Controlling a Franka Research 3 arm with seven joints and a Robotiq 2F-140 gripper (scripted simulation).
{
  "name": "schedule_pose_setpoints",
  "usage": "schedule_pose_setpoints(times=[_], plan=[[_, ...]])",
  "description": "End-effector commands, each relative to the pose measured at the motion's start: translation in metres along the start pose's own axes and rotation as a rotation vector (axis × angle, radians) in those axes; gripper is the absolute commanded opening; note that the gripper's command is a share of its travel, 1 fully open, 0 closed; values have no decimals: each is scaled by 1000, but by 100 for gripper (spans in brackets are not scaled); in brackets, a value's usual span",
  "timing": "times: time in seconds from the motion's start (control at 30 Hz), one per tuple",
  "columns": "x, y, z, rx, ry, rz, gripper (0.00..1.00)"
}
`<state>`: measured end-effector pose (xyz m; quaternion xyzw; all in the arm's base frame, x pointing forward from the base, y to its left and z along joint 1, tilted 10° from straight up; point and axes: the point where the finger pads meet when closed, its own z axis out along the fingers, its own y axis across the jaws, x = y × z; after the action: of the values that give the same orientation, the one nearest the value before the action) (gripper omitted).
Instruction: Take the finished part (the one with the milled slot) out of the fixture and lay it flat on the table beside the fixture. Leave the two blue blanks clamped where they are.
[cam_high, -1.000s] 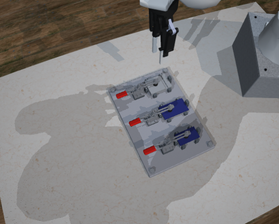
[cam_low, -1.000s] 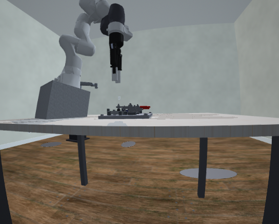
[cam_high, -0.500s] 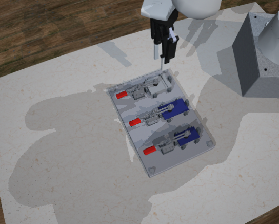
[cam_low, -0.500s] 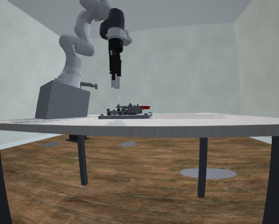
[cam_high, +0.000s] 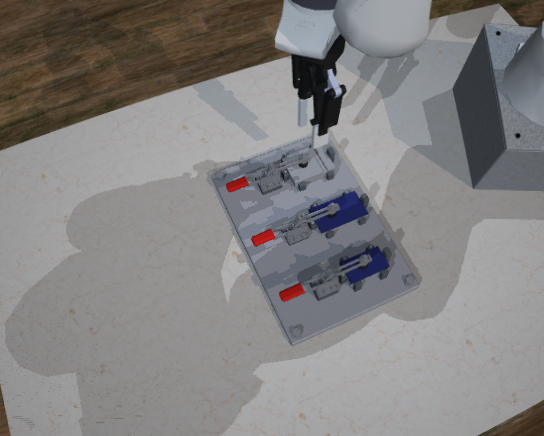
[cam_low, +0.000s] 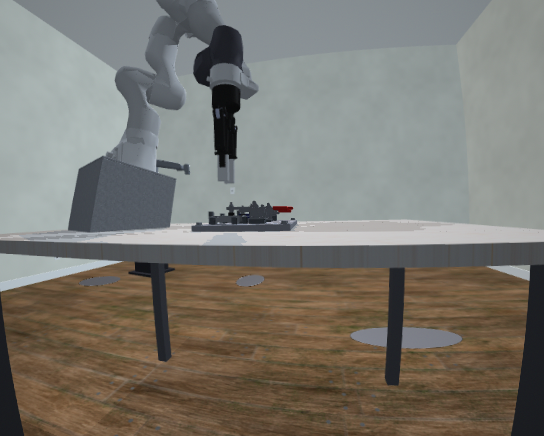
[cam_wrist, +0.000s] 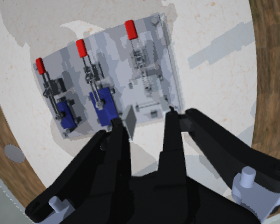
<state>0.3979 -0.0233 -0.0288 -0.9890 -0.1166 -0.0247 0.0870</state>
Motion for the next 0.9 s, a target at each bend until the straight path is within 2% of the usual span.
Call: schedule_pose_setpoints(times=[0.0,0.2,0.43,0.5,0.7,0.87], plan=[[5,3,0,-9,8,8,28],[23,3,-1,-9,8,8,28],[67,4,-1,-9,8,8,28],[67,4,-1,-9,8,8,28],[106,4,-1,-9,8,8,28],[128,5,-1,-9,8,8,28]])
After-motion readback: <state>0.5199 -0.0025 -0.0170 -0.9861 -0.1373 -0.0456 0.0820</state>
